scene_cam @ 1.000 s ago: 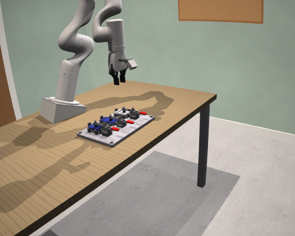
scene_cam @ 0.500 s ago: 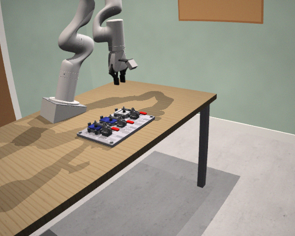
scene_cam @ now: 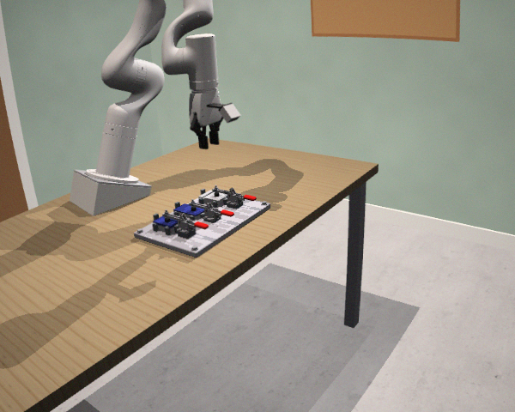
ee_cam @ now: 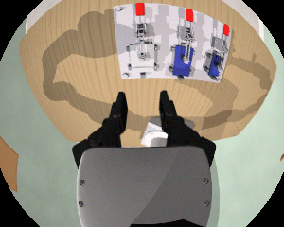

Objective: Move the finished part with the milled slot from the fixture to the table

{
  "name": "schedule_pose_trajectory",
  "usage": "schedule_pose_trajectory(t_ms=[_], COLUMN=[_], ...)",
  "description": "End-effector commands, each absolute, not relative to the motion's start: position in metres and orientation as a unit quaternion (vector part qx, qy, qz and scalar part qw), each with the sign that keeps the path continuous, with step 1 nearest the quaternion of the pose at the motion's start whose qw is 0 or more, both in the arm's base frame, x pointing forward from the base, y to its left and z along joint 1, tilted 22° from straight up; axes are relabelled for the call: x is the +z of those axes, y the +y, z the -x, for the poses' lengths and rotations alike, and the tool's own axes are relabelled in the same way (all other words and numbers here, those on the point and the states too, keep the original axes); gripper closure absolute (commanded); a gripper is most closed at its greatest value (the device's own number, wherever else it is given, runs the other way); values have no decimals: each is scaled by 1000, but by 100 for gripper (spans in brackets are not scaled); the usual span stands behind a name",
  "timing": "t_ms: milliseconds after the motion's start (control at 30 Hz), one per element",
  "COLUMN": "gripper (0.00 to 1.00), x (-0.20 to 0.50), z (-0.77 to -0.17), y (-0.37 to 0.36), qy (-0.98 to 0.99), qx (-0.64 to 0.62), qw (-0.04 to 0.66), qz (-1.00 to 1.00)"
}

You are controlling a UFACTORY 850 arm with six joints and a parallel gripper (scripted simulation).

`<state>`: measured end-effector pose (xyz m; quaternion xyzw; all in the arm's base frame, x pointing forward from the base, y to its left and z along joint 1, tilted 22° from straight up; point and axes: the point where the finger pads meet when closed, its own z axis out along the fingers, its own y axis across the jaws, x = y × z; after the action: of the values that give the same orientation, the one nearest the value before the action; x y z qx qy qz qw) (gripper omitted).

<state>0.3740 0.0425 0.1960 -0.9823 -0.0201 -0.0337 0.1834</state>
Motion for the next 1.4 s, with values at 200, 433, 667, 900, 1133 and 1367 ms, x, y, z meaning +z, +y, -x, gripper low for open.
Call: schedule_pose_trajectory(t_ms=[200,433,667,900,1133,1367], gripper=[53,53,53,53,53,53], x=[171,147,142,143,144,147], z=[-376,-378,-378,-383,-402,-447], y=[52,62,63,64,64,65], qy=[-20,-20,-20,-20,-20,-20], qx=[-34,-34,-34,-34,-34,-34], qw=[183,183,183,183,183,183], qz=[982,982,982,982,982,982])
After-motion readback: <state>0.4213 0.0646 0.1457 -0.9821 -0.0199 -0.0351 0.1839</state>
